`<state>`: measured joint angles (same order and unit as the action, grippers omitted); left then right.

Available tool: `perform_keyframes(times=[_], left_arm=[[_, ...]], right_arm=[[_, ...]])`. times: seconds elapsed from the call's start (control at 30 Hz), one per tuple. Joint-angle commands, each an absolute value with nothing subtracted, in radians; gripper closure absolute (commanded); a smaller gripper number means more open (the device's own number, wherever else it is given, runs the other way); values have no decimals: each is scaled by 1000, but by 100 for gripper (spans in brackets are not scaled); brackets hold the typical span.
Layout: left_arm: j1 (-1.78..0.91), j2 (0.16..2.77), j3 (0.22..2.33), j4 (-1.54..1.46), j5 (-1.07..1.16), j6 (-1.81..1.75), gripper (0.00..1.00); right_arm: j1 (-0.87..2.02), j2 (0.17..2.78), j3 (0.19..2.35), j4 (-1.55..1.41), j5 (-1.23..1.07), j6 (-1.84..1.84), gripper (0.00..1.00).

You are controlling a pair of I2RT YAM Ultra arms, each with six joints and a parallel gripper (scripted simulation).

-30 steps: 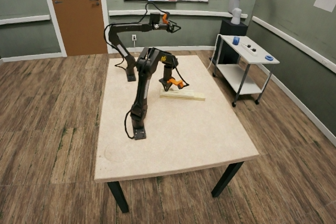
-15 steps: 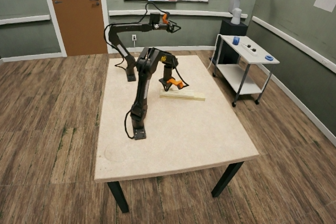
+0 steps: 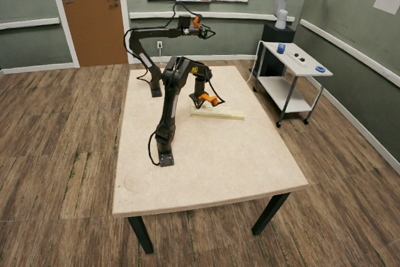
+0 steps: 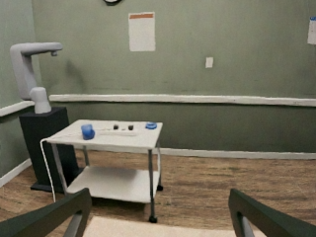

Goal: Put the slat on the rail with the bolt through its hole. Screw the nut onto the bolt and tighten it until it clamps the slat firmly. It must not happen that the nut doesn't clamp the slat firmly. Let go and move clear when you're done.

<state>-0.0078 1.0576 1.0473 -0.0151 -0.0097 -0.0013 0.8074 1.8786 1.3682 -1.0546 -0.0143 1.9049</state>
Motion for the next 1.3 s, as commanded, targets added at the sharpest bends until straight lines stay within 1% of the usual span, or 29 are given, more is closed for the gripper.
perform_keyframes(times=[0.0,0.47,0.63,0.93,1.0,1.03,1.27], left_arm=[[-8,1055,1053,-10,-10,-1,0],[-8,1055,1053,-10,-10,-1,0],[-8,1055,1053,-10,-10,-1,0],[-8,1055,1053,-10,-10,-1,0],[-8,1055,1053,-10,-10,-1,0],[-8,1055,1053,-10,-10,-1,0],[-8,1055,1053,-10,-10,-1,0]], right_arm=[[807,1873,1372,-1054,-14,1905,66],[807,1873,1372,-1055,-14,1885,66],[814,1869,1382,-1068,3,1565,66],[814,1864,1387,-1073,3,1156,66],[814,1864,1387,-1073,3,1156,66],[815,1864,1387,-1073,3,1042,66],[816,1864,1392,-1080,4,728,66]])
